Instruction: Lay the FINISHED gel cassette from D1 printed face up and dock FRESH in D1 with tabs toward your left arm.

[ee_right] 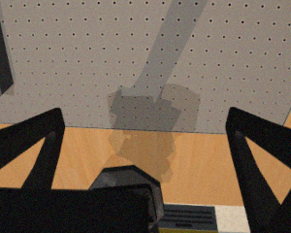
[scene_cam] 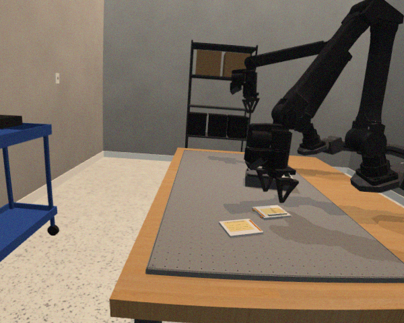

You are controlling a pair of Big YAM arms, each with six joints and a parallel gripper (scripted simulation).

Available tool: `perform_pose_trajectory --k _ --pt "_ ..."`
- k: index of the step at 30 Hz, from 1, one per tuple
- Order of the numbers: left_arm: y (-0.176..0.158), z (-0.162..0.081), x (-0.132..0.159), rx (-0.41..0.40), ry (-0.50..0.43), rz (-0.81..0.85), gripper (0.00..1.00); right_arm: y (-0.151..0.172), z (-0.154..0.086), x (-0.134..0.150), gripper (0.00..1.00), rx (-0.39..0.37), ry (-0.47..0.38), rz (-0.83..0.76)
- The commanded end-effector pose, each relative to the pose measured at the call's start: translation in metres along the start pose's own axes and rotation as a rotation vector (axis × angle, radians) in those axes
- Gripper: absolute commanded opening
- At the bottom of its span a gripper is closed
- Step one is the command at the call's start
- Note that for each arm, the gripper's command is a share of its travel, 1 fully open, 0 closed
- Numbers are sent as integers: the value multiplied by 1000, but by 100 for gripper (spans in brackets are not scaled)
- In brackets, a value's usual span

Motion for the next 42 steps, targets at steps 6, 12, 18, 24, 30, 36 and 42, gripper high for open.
perform_pose_trajectory --k 6,12,18,24,30,36,42 --pt "-1 13 2 4 10 8 98 1 -25 -16 100 8 -48 11" --pt "-1 13 2 4 10 8 98 1 -25 -16 100 8 -48 11" --pt "-1 13 2 4 10 8 98 1 -25 -16 100 8 -48 11" --pt "-1 21 4 4 13 10 98 1 -25 -16 100 8 -48 11" --pt "-1 21 4 4 13 10 98 1 -25 -16 100 8 -48 11" --pt "-1 21 4 4 13 10 98 1 -25 -16 100 8 -48 11" --pt "-2 29 2 5 10 12 98 1 -25 -16 100 8 -48 11"
Point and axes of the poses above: on each arm, the point where the finger pads meet when closed, its own z axis out along the fingers, its own y axis across the jaws, x = y × z, the point moved 7 cm from there along -z, back along the fingers, and after that the axes turned 13 degrees about z, right-handed, at the moved point
